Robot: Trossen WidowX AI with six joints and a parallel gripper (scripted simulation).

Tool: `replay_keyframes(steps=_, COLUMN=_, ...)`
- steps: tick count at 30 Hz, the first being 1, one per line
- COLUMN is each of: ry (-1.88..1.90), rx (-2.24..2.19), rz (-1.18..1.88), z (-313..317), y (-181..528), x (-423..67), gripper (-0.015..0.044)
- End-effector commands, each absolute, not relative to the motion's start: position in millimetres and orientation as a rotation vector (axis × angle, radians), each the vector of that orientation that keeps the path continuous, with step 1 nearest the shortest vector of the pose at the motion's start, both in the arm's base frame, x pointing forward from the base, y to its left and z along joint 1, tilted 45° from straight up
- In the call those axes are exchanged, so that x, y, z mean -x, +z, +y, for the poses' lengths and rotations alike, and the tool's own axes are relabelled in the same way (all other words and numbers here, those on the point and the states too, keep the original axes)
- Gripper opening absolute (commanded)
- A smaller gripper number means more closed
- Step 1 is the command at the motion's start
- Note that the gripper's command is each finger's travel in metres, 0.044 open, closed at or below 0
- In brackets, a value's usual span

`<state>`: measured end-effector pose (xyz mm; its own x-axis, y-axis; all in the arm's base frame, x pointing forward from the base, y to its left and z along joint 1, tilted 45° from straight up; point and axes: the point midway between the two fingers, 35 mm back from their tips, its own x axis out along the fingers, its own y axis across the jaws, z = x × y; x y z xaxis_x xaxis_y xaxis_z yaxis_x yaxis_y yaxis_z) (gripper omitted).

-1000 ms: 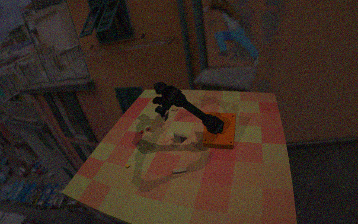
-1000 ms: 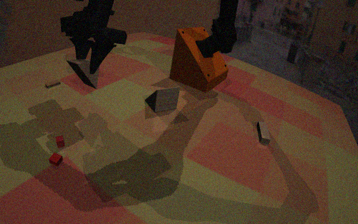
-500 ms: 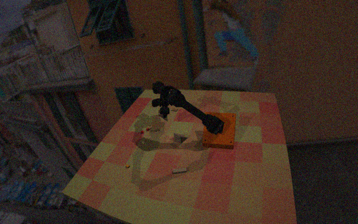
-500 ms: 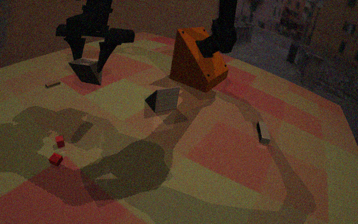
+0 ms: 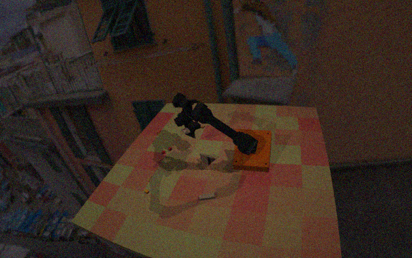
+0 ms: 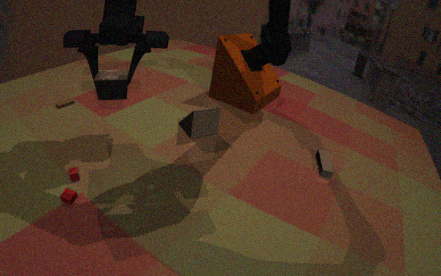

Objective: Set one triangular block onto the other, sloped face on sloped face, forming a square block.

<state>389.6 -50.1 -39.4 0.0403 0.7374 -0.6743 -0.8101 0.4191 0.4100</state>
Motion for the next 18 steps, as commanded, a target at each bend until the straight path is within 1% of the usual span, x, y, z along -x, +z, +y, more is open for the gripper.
replay_keyframes(steps=1, ry=1.261, rx=0.193, rz=0.912, z=-50.9, y=-38.3, x=-390.0, gripper=0.0000)
replay_keyframes(steps=6, ry=1.345, rx=0.300, rz=0.841, z=-50.4, y=-35.5, x=-388.8, gripper=0.0000)
replay_keyframes(steps=12, ry=1.348, rx=0.304, rz=0.838, z=-50.7, y=-35.0, x=-388.2, gripper=0.0000)
replay_keyframes(steps=18, ry=1.345, rx=0.306, rz=0.843, z=-59.9, y=-22.7, x=-367.2, gripper=0.0000)
